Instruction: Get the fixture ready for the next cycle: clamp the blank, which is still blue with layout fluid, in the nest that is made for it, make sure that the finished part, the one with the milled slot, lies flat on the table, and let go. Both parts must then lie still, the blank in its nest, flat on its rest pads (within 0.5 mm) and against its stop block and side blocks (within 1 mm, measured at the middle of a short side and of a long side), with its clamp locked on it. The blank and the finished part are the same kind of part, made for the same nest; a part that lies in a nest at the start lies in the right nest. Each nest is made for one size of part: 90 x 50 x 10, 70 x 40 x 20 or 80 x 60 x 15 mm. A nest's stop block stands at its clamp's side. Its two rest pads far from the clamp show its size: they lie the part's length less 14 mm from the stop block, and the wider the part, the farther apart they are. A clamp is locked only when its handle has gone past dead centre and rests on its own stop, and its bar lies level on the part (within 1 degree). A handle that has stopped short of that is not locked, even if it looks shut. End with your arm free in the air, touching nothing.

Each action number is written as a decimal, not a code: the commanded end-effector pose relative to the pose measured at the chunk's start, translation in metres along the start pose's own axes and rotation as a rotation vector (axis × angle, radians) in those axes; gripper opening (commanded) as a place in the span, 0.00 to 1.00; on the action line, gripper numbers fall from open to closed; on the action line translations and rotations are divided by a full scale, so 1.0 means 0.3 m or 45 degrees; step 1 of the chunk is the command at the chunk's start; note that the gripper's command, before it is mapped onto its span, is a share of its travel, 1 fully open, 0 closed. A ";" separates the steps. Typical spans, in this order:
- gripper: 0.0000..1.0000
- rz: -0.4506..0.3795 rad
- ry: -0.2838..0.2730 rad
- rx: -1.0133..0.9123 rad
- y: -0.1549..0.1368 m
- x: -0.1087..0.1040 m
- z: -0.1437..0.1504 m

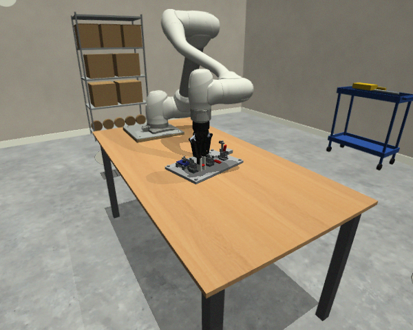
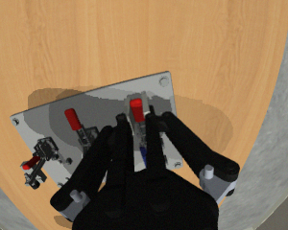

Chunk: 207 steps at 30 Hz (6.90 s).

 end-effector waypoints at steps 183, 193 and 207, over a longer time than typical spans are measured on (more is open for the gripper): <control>0.00 -0.005 0.007 0.003 0.007 -0.138 0.004; 0.00 -0.005 0.007 0.003 0.007 -0.178 0.004; 0.00 -0.005 0.007 0.003 0.008 -0.178 0.004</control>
Point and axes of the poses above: the point where the finger pads meet when closed, its own x axis out along the fingers, its own z axis across the jaws, y = z × x, the point moved 9 cm from there along -x, back along the fingers, and after that the axes turned 13 degrees about -x, right-handed, at the moved point
